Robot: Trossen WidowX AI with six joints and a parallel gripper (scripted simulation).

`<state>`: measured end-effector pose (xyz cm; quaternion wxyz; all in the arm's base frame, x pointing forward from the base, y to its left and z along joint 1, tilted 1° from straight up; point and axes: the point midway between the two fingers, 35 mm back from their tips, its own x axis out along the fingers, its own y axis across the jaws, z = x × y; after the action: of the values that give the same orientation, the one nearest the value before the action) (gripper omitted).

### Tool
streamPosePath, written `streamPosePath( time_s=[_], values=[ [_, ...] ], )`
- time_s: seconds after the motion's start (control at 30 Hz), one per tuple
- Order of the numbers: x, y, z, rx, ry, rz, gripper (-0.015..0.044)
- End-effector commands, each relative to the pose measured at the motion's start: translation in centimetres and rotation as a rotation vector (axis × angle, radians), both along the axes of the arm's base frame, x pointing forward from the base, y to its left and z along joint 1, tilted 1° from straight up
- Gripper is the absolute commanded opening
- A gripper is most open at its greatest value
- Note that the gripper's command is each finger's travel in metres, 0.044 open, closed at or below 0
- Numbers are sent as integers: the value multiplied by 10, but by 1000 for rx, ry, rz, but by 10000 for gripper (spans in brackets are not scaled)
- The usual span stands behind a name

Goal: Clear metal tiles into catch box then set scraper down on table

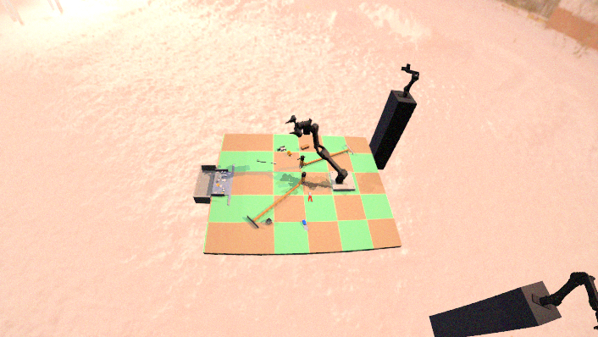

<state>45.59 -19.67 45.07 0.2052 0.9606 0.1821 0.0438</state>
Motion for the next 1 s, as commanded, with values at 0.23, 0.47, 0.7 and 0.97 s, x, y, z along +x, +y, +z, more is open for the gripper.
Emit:
streamPosePath(
  time_s=[0.23,0.47,0.7,0.97],
  values=[
    [-25,8,39,19,-59,-18,440],
    [-55,-15,69,-51,-162,-124,440],
    [-87,-37,97,-133,-268,-239,440],
    [-128,-54,128,-233,-387,-364,440]
  ],
)
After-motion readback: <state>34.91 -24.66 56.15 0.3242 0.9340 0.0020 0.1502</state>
